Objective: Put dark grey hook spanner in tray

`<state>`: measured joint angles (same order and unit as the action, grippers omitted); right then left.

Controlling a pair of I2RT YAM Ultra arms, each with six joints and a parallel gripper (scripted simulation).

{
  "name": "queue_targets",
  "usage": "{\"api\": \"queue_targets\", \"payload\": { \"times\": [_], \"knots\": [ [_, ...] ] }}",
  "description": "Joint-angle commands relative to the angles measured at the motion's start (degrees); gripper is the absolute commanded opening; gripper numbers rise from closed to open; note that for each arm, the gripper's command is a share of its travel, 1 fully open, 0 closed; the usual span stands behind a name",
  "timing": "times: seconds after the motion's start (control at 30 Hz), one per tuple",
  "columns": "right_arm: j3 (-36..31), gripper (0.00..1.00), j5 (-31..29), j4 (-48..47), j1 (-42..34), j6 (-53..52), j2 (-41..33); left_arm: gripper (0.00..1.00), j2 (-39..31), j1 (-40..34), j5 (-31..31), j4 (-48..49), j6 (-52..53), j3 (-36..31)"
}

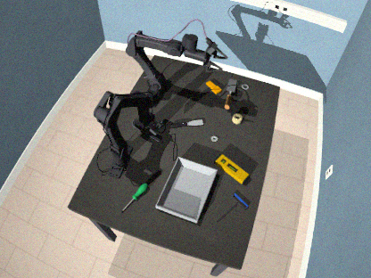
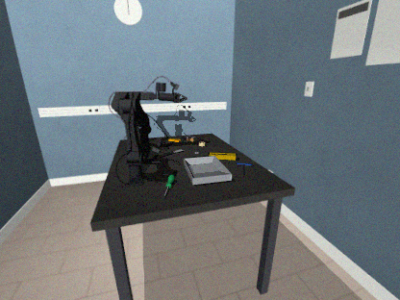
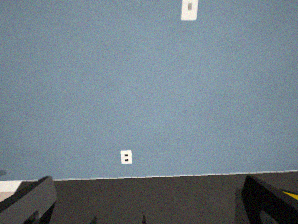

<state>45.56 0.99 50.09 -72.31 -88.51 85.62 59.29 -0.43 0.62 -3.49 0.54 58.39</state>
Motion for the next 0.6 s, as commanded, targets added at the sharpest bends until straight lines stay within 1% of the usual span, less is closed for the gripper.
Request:
{"api": "queue_targets", "payload": {
  "times": [0.0, 0.1, 0.17, 0.3, 0.57],
  "knots": [
    [-1.2, 0.52, -1.5, -2.6, -0.4, -0.8, 1.1, 1.00, 0.2, 0.4, -0.6, 3.8, -0.5, 1.8],
    [-1.6, 0.49, -1.5, -3.5, -0.7, -1.2, 1.7, 1.00, 0.2, 0.4, -0.6, 3.8, -0.5, 1.8],
    [-0.8, 0.51, -1.5, -3.6, -0.3, -0.7, 1.9, 1.00, 0.2, 0.4, -0.6, 3.8, -0.5, 1.8],
    [-0.7, 0.51, -1.5, -3.6, -0.3, -0.7, 2.0, 1.00, 0.2, 0.4, -0.6, 3.8, -0.5, 1.8],
    [-2.0, 0.51, -1.5, -4.5, -0.8, -1.2, 2.3, 1.00, 0.2, 0.4, -0.6, 3.8, -0.5, 1.8]
  ]
}}
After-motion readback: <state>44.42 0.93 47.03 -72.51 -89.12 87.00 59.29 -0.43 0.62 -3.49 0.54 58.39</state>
